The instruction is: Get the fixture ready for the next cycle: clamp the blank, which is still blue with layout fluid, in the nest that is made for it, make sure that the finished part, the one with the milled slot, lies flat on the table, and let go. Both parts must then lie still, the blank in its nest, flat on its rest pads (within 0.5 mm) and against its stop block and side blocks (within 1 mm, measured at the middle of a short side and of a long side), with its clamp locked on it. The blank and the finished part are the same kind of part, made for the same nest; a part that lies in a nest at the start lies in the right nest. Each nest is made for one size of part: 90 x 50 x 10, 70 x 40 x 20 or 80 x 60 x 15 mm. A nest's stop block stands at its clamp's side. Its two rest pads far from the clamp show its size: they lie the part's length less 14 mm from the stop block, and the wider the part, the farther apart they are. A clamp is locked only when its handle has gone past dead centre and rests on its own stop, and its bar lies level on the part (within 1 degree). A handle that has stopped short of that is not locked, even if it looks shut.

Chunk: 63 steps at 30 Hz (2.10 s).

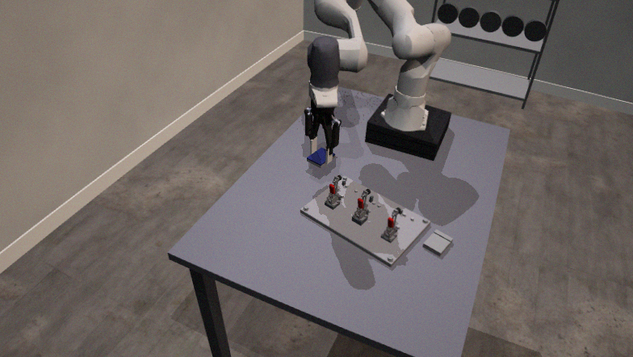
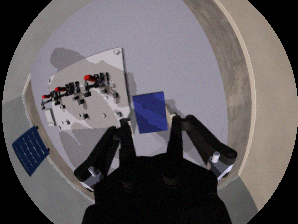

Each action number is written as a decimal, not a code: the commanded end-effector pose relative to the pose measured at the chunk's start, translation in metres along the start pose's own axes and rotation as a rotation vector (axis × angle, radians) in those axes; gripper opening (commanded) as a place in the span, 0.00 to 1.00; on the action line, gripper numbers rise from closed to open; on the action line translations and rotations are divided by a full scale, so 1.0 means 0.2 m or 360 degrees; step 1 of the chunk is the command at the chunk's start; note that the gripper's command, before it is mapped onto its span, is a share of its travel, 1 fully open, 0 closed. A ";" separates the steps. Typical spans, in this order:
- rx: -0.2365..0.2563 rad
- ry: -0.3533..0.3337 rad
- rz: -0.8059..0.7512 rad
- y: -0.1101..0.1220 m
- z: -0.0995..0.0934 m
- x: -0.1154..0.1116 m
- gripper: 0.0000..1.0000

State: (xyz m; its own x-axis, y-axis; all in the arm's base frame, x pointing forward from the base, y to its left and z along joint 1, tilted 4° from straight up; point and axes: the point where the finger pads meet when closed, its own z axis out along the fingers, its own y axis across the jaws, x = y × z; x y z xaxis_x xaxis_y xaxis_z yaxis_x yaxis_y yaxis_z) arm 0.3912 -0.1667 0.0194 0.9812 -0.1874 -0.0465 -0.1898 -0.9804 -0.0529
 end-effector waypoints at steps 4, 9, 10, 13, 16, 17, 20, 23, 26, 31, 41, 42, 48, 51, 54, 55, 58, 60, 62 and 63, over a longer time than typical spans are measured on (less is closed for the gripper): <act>0.0001 0.0011 0.0050 -0.17 0.01 0.02 0.00; 0.0001 0.0011 0.0050 -0.25 0.01 0.02 0.00; 0.0001 0.0011 0.0050 -0.27 0.01 0.02 0.00; 0.0001 0.0011 0.0050 -0.35 0.02 0.03 0.00; 0.0001 0.0011 0.0050 -0.42 0.03 0.03 0.00; 0.0001 0.0011 0.0050 -0.45 0.03 0.03 0.00; 0.0001 0.0011 0.0050 -0.51 0.03 0.03 0.00; 0.0001 0.0011 0.0050 -0.56 0.03 0.03 0.00; 0.0001 0.0011 0.0050 -0.57 0.04 0.04 0.00; 0.0001 0.0011 0.0050 -0.62 0.04 0.04 0.00; 0.0001 0.0011 0.0050 -0.64 0.04 0.04 0.00; 0.0001 0.0011 0.0050 -0.64 0.04 0.04 0.00; 0.0001 0.0011 0.0050 -0.64 0.04 0.04 0.00; 0.0001 0.0011 0.0050 -0.64 0.04 0.04 0.00; 0.0001 0.0011 0.0052 -0.64 0.04 0.04 0.00; 0.0001 0.0011 0.0055 -0.64 0.04 0.04 0.00; 0.0001 0.0011 0.0061 -0.64 0.04 0.04 0.00; 0.0001 0.0011 0.0061 -0.64 0.04 0.04 0.00; 0.0001 0.0011 0.0062 -0.64 0.04 0.04 0.00; 0.0001 0.0011 0.0062 -0.64 0.04 0.04 0.00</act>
State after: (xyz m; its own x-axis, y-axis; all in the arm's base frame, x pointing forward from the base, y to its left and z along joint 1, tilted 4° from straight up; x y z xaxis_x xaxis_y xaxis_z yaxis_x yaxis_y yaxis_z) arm 0.4209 -0.0420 0.0171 0.9757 -0.2144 -0.0442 -0.2165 -0.9750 -0.0498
